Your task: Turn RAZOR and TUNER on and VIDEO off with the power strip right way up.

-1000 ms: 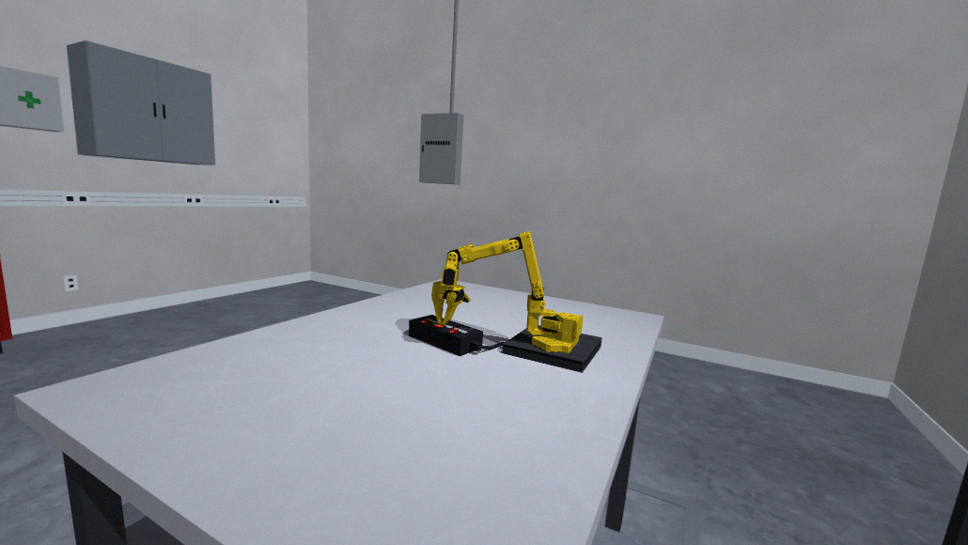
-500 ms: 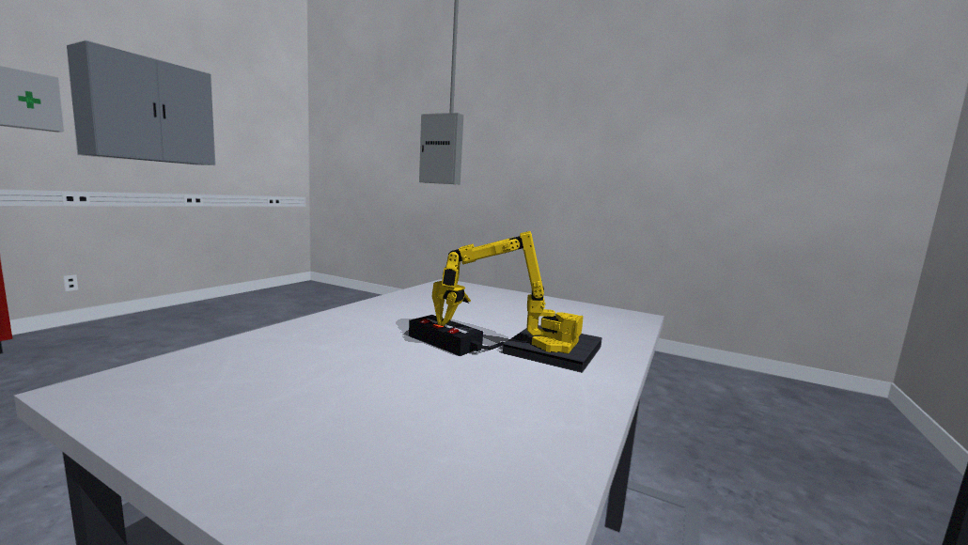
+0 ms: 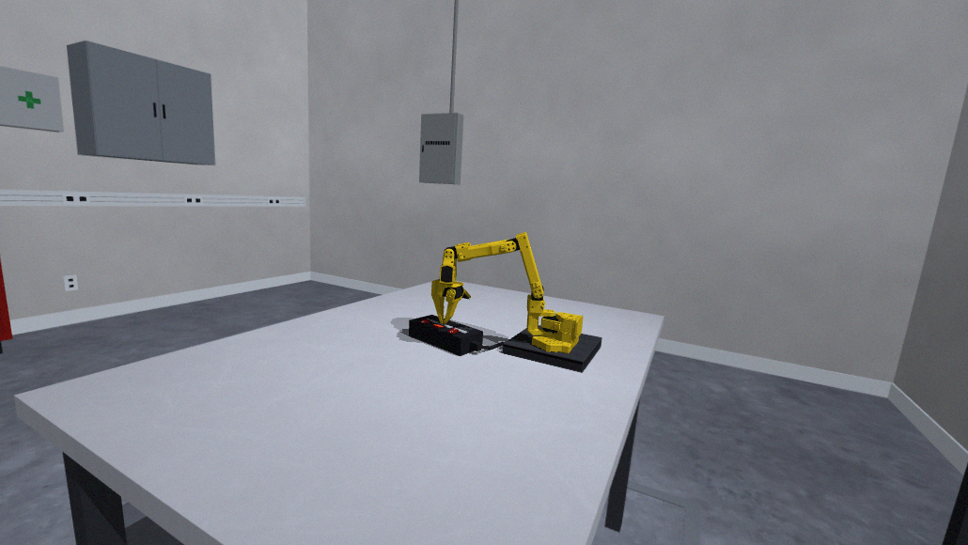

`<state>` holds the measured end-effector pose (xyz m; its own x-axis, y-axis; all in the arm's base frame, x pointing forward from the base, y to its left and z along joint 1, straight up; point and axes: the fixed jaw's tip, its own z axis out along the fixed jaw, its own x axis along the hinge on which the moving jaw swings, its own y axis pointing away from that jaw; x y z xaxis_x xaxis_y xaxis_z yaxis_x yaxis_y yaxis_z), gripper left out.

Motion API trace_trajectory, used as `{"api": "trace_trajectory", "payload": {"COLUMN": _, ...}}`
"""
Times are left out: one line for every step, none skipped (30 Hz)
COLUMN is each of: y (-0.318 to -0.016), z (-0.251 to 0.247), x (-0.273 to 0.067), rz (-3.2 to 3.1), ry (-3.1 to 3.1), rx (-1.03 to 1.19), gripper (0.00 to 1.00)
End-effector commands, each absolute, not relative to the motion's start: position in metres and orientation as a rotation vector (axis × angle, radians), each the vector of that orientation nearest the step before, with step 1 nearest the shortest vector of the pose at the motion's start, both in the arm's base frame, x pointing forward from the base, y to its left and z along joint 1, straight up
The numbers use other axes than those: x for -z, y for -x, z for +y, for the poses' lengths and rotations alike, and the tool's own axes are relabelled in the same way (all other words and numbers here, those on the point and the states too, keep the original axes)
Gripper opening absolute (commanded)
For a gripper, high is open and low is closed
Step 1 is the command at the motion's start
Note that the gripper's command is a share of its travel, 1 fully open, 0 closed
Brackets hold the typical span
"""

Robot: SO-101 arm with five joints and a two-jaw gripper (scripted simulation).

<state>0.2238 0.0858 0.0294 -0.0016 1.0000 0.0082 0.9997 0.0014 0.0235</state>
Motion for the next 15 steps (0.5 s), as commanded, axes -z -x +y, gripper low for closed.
{"api": "trace_trajectory", "payload": {"y": -0.2254, "z": 0.0864, "x": -0.0348, "rz": 2.229, "ry": -2.21, "rx": -0.009, "gripper": 0.0}}
{"api": "trace_trajectory", "payload": {"y": -0.2257, "z": 0.0866, "x": -0.0364, "rz": 2.23, "ry": -2.21, "rx": -0.009, "gripper": 0.0}}
{"api": "trace_trajectory", "payload": {"y": -0.226, "z": 0.0868, "x": -0.0378, "rz": 2.23, "ry": -2.209, "rx": -0.009, "gripper": 0.0}}
{"api": "trace_trajectory", "payload": {"y": -0.2262, "z": 0.087, "x": -0.0389, "rz": 2.23, "ry": -2.209, "rx": -0.009, "gripper": 0.0}}
{"api": "trace_trajectory", "payload": {"y": -0.2264, "z": 0.0871, "x": -0.0398, "rz": 2.23, "ry": -2.209, "rx": -0.009, "gripper": 0.0}}
{"api": "trace_trajectory", "payload": {"y": -0.2265, "z": 0.0872, "x": -0.0404, "rz": 2.231, "ry": -2.209, "rx": -0.009, "gripper": 0.0}}
{"api": "trace_trajectory", "payload": {"y": -0.2266, "z": 0.0873, "x": -0.0408, "rz": 2.231, "ry": -2.208, "rx": -0.009, "gripper": 0.0}}
{"api": "trace_trajectory", "payload": {"y": -0.2266, "z": 0.0873, "x": -0.0411, "rz": 2.231, "ry": -2.208, "rx": -0.009, "gripper": 0.0}}
{"api": "trace_trajectory", "payload": {"y": -0.2267, "z": 0.0873, "x": -0.0412, "rz": 2.231, "ry": -2.208, "rx": -0.009, "gripper": 0.0}}
{"api": "trace_trajectory", "payload": {"y": -0.2267, "z": 0.0873, "x": -0.0412, "rz": 2.231, "ry": -2.208, "rx": -0.009, "gripper": 0.0}}
{"api": "trace_trajectory", "payload": {"y": -0.2267, "z": 0.0873, "x": -0.0412, "rz": 2.231, "ry": -2.208, "rx": -0.009, "gripper": 0.0}}
{"api": "trace_trajectory", "payload": {"y": -0.2267, "z": 0.0873, "x": -0.0412, "rz": 2.231, "ry": -2.208, "rx": -0.009, "gripper": 0.0}}
{"api": "trace_trajectory", "payload": {"y": -0.2267, "z": 0.0873, "x": -0.0412, "rz": 2.231, "ry": -2.208, "rx": -0.009, "gripper": 0.0}}
{"api": "trace_trajectory", "payload": {"y": -0.2267, "z": 0.0873, "x": -0.0412, "rz": 2.231, "ry": -2.208, "rx": -0.009, "gripper": 0.0}}
{"api": "trace_trajectory", "payload": {"y": -0.2267, "z": 0.0873, "x": -0.0412, "rz": 2.231, "ry": -2.208, "rx": -0.009, "gripper": 0.0}}
